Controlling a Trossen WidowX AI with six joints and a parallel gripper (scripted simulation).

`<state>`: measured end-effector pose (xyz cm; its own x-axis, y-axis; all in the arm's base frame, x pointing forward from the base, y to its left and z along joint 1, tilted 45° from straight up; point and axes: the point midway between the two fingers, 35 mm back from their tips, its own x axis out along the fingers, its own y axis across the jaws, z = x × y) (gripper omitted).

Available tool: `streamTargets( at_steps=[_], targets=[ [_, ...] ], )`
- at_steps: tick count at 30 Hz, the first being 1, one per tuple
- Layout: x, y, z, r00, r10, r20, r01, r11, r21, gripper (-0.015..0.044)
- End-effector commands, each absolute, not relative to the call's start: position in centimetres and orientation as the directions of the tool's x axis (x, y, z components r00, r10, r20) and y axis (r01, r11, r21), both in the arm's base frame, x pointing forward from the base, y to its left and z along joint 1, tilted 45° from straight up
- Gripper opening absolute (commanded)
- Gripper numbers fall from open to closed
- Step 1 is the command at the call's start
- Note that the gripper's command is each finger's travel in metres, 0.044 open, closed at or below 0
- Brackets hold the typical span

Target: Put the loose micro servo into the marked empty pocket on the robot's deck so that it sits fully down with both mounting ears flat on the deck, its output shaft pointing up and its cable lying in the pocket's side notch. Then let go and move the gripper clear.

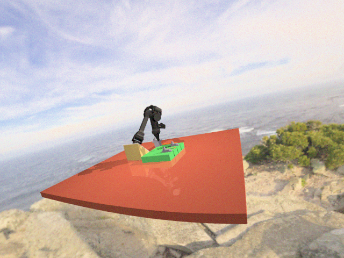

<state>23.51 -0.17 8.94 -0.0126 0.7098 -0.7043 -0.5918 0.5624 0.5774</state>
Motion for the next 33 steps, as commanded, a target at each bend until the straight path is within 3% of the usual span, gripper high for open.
streamTargets(
  at_steps=[1,7,20,33],
  targets=[
    [23.6,-1.0,8.2,-0.012,0.705,-0.709,-0.598,0.564,0.57,0.0],
    [23.6,-1.0,8.2,-0.012,0.705,-0.709,-0.531,0.596,0.602,0.0],
    [23.6,-1.0,8.2,-0.012,0.705,-0.709,-0.138,0.701,0.699,0.0],
    [25.7,-0.8,8.4,-0.011,0.705,-0.709,-0.134,0.702,0.7,0.0]
  ],
)
